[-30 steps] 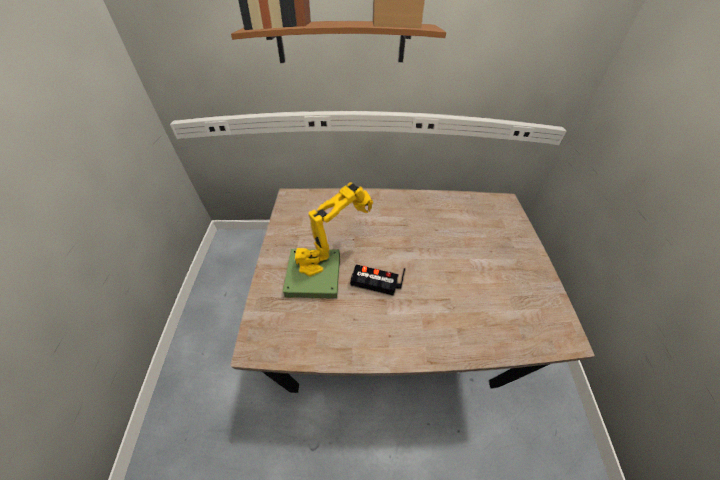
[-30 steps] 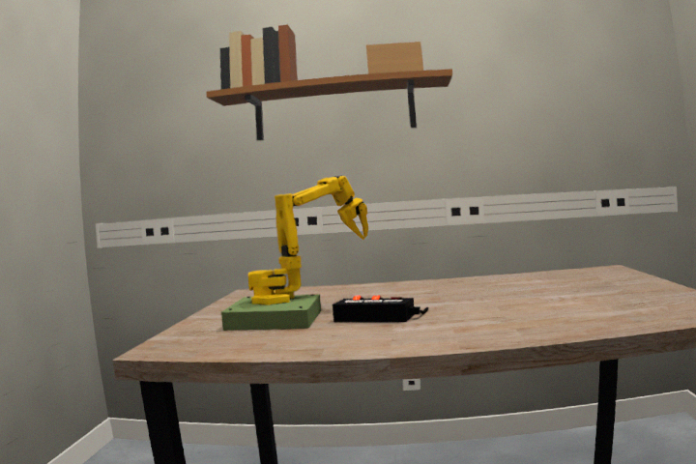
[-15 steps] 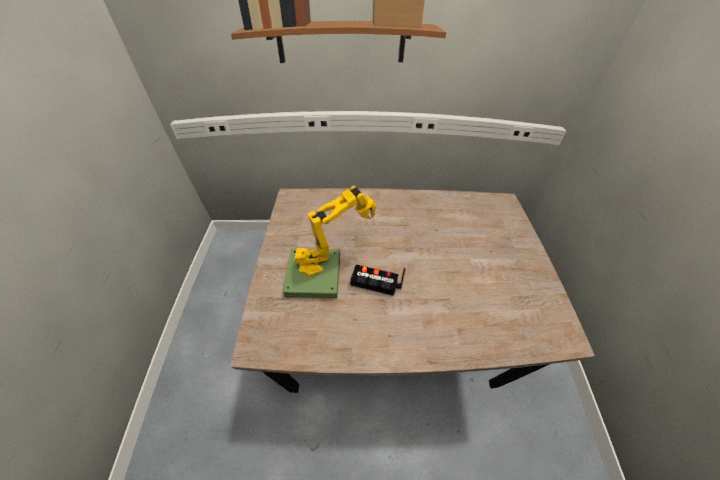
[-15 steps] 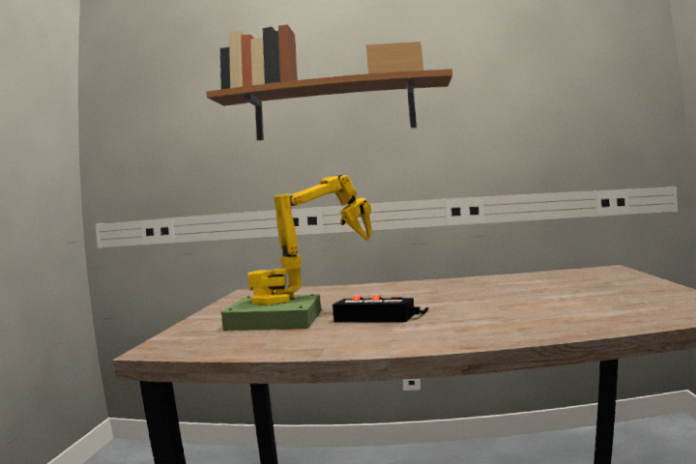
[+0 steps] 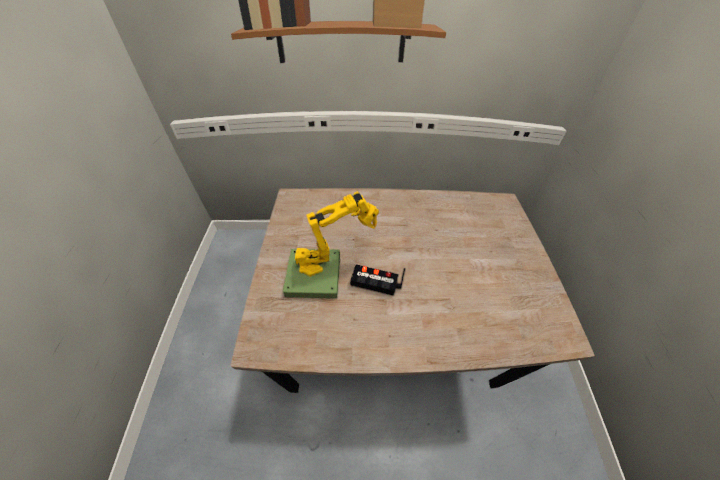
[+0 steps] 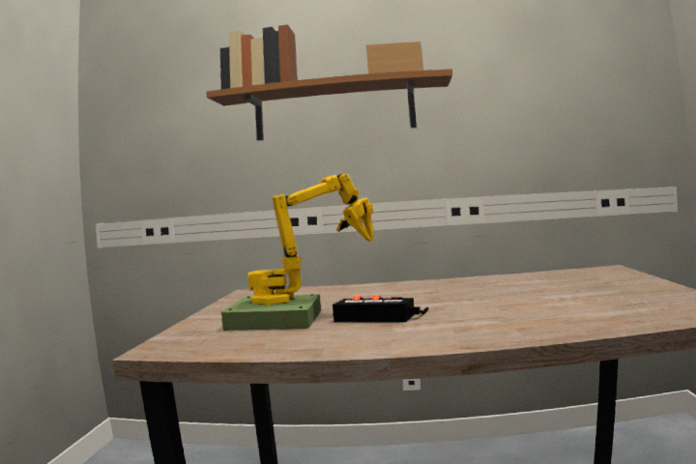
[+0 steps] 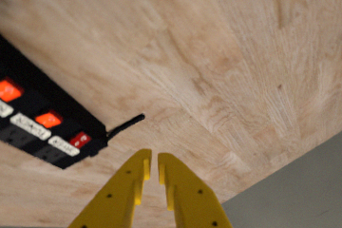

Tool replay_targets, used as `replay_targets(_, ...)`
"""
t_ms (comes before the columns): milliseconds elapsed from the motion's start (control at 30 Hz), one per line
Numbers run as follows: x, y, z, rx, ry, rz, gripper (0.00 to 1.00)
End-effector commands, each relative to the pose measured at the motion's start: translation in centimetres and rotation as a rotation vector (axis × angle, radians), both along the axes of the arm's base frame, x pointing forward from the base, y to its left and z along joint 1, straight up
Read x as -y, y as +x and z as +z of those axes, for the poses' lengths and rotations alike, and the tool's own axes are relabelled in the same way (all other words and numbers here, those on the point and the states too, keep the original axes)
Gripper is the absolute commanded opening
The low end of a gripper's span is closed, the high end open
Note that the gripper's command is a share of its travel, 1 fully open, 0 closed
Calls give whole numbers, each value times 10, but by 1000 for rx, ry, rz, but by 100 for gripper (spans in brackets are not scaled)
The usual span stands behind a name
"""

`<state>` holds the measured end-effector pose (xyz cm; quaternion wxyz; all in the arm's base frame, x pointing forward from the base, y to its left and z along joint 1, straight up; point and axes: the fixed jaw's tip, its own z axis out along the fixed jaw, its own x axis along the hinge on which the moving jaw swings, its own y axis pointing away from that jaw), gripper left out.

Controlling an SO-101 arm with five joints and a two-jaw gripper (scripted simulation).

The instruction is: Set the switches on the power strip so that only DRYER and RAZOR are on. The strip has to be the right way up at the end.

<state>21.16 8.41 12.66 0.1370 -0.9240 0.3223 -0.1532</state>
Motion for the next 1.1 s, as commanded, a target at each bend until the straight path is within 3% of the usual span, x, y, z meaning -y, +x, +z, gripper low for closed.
replay_targets(0,16,-2,0,8,-60,82,0)
replay_targets(367,57,-3,0,17,-230,328,0)
replay_targets(1067,111,-18,-1,-19,-446,719,0)
